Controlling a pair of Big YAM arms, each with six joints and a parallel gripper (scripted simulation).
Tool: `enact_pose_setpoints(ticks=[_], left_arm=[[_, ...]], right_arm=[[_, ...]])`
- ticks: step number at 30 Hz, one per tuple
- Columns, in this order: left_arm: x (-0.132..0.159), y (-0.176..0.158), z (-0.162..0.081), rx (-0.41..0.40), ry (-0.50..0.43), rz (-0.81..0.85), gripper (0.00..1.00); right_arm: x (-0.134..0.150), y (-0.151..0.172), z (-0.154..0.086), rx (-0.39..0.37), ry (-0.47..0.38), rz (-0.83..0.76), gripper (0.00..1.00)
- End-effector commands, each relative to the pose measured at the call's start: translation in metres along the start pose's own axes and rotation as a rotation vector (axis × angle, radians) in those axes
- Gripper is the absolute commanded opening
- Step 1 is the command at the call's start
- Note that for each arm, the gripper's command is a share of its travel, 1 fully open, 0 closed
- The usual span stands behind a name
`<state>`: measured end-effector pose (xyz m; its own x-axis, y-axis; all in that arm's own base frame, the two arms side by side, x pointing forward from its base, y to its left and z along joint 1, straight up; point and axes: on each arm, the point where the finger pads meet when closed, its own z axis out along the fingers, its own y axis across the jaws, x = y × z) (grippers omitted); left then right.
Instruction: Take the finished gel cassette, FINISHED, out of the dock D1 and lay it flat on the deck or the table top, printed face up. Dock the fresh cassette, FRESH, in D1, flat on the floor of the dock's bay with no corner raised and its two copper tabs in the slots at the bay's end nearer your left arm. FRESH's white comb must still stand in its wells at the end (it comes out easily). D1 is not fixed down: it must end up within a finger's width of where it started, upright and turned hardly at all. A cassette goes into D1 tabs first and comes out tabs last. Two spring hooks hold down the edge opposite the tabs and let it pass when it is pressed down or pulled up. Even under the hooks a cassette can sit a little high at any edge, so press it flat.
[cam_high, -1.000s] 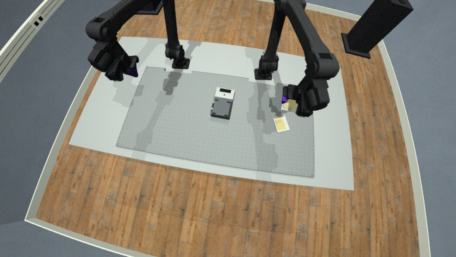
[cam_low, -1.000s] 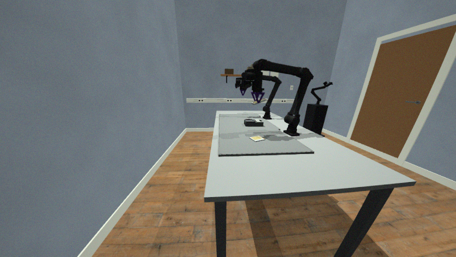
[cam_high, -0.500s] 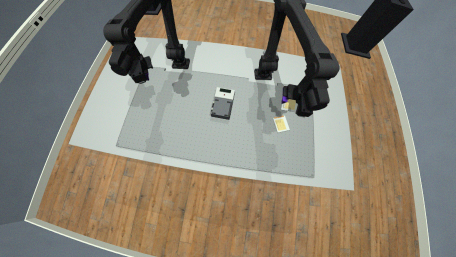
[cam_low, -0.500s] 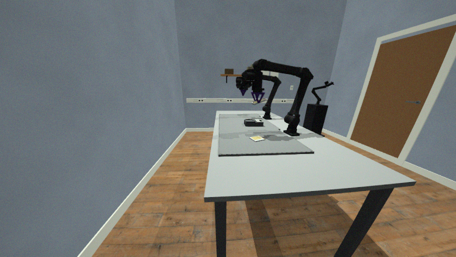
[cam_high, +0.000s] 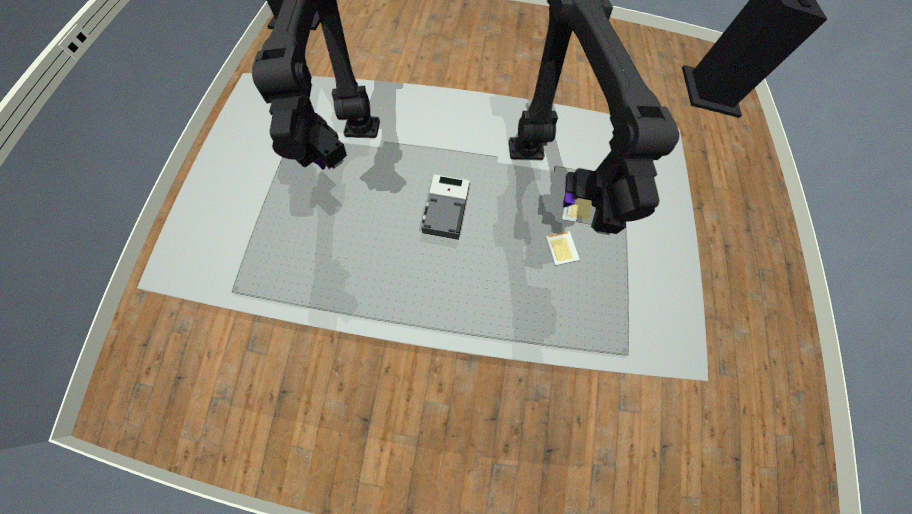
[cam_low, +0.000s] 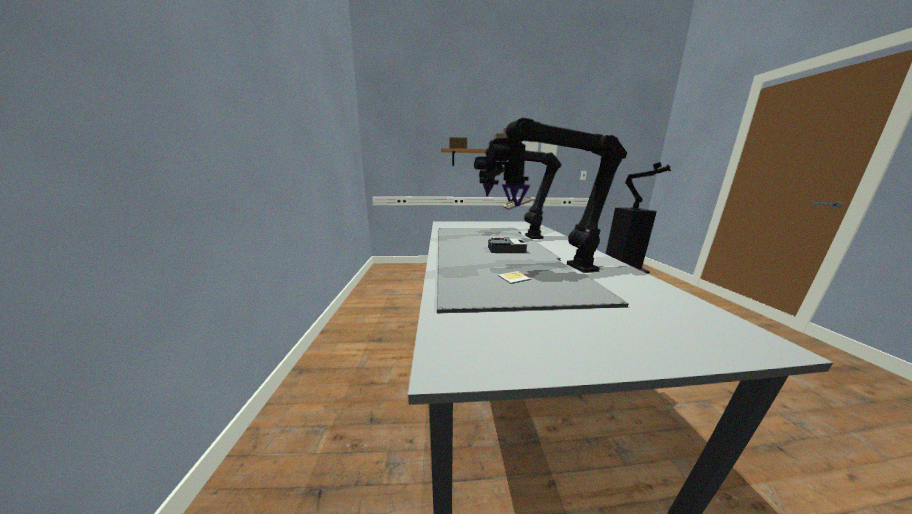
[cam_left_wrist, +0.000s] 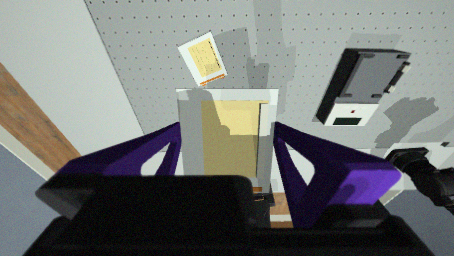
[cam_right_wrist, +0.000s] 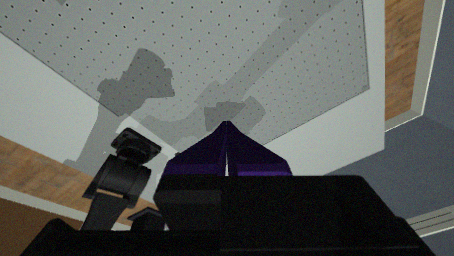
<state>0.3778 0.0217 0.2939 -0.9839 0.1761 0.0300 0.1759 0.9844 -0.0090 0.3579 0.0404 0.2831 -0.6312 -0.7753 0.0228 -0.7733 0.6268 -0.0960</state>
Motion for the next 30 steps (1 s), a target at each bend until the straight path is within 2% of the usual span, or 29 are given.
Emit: enact_pose_setpoints(ticks=[1, 4, 6, 21, 23, 30], left_arm=[[-0.008, 0.004, -0.020, -0.012, -0.036, -0.012, 0.00], [-0.008, 0.004, -0.020, -0.012, -0.036, -0.012, 0.00], [-0.008, 0.004, -0.020, -0.012, -0.036, -0.012, 0.00], [-0.008, 0.004, -0.020, -0.012, -0.036, -0.012, 0.00], [-0.008, 0.004, -0.020, -0.012, -0.036, -0.012, 0.00], [-0.008, 0.004, -0.020, -0.012, -0.036, -0.012, 0.00]], right_arm=[[-0.020, 0.005, 0.004, 0.021, -0.010, -0.158, 0.00], [-0.030, 0.015, 0.008, 0.037, -0.007, -0.256, 0.00], [-0.030, 0.015, 0.008, 0.037, -0.007, -0.256, 0.00], [-0.077, 0.069, 0.029, 0.123, 0.013, -0.749, 0.00], [-0.077, 0.069, 0.029, 0.123, 0.013, -0.749, 0.00], [-0.095, 0.098, 0.038, 0.166, 0.027, -0.978, 0.00]])
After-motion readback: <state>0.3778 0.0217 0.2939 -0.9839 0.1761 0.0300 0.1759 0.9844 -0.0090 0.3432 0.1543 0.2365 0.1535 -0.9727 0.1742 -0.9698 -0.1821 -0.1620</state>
